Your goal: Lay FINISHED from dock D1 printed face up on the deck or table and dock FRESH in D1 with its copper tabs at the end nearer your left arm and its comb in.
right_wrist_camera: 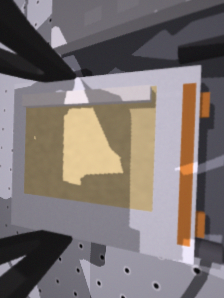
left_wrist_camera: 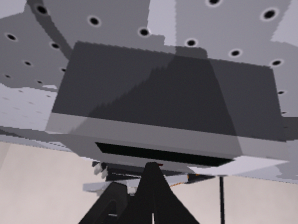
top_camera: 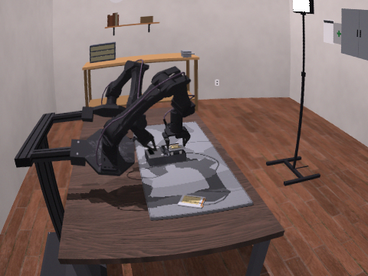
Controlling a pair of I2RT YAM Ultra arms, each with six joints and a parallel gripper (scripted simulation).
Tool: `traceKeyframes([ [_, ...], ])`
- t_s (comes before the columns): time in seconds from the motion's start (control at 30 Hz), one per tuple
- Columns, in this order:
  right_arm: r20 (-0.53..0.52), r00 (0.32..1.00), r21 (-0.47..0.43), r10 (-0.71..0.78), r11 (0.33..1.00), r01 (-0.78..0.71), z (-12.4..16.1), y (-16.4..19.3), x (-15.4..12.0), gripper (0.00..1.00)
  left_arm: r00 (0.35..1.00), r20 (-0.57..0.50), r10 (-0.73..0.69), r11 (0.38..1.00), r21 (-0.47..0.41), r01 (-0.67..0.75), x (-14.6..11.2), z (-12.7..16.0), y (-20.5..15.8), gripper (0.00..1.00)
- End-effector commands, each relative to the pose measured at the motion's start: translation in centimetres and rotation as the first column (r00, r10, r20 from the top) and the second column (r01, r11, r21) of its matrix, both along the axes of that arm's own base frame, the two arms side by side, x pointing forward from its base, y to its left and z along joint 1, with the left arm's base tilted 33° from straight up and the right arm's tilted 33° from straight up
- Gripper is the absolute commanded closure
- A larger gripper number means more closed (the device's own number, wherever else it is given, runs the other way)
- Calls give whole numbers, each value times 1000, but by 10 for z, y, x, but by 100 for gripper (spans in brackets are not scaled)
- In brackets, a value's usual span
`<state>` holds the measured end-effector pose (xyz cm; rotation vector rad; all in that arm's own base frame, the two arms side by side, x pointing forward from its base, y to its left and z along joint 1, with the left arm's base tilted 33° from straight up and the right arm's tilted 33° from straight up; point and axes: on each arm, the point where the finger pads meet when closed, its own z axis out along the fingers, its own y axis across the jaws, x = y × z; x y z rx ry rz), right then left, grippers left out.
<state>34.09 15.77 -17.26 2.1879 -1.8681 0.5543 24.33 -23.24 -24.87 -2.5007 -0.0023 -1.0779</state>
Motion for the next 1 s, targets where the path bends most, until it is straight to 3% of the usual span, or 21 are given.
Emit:
traceKeyframes([
  [0.0,-7,1000,5,21,1000,-21,-5,5,-5,100,985,-166,50,992,123,-29,-33,-40,55,100],
  [0.97,-24,999,-10,26,1000,-26,-7,2,-11,100,985,-166,50,992,123,-29,-33,-40,55,100],
])
